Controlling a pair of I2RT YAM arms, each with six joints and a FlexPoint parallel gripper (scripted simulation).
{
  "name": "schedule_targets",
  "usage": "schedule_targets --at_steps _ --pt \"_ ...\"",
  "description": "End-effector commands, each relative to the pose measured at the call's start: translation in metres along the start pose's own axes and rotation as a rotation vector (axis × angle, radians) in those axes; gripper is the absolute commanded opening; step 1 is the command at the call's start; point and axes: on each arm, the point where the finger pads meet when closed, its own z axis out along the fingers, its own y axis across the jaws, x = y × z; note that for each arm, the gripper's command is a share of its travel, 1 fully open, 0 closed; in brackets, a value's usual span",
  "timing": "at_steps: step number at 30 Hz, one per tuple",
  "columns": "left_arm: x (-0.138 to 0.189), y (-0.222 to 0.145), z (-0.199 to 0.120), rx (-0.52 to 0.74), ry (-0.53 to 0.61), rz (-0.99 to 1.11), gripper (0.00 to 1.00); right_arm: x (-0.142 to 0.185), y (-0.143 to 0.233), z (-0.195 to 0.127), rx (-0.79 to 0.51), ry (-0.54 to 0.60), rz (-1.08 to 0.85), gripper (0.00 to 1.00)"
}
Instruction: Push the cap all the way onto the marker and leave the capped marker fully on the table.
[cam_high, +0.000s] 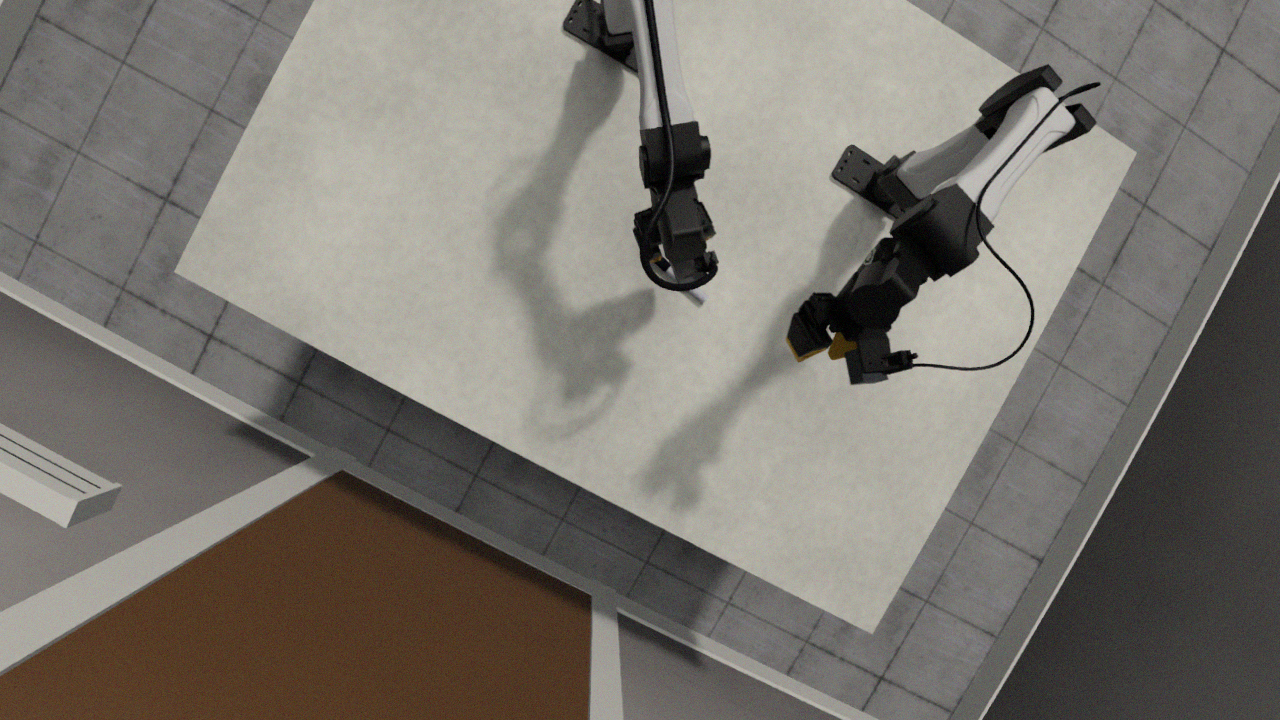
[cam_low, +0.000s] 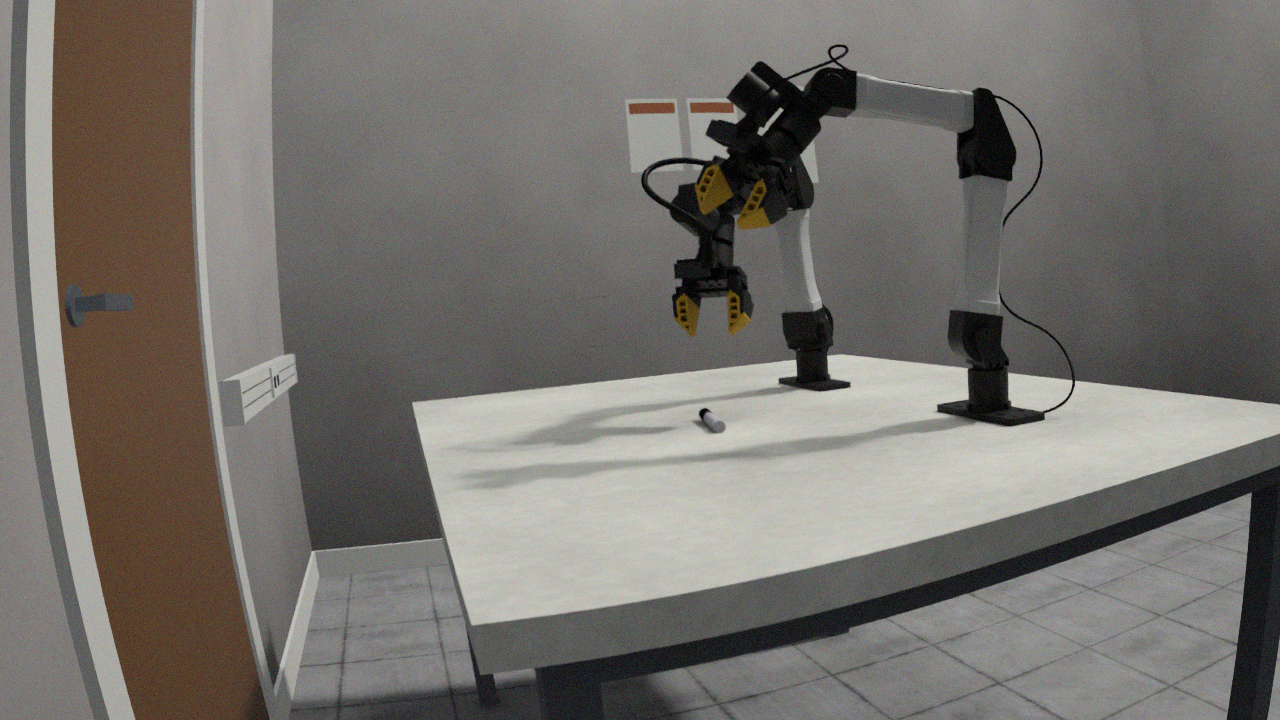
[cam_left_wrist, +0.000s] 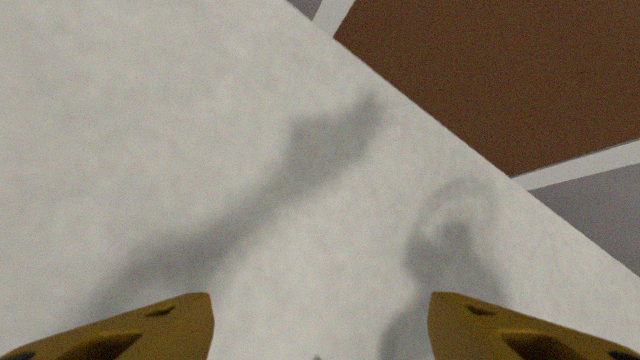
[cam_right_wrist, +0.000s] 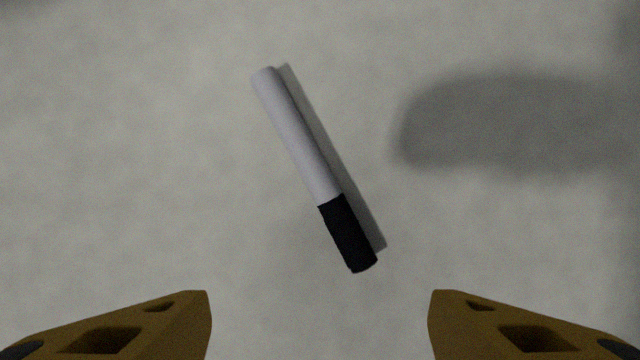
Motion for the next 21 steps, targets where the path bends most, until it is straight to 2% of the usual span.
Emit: schedule_targets --at_steps 1,4,9,17,21 --pt "-0.035 -0.012 -0.013 0.132 -0.233 0.172 0.65 -0.007 0.002 -0.005 0.004 -0.013 -0.003 0.65" --pt "-0.039 -0.013 -0.017 0.147 -0.267 0.2 0.65 -0.007 0.002 -0.005 0.004 -0.013 -0.003 0.65" --pt "-0.059 -0.019 -0.039 0.253 -0.435 0.359 0.65 -0.006 0.001 -0.005 0.002 -0.019 -0.003 0.65" --pt "-0.082 -0.017 -0.065 0.356 -0.655 0.551 0.65 -0.006 0.001 -0.005 0.002 -0.019 -0.003 0.65" --pt "-0.086 -0.014 -0.067 0.365 -0.688 0.578 0.65 -0.006 0.001 -0.005 0.002 -0.019 -0.003 0.65"
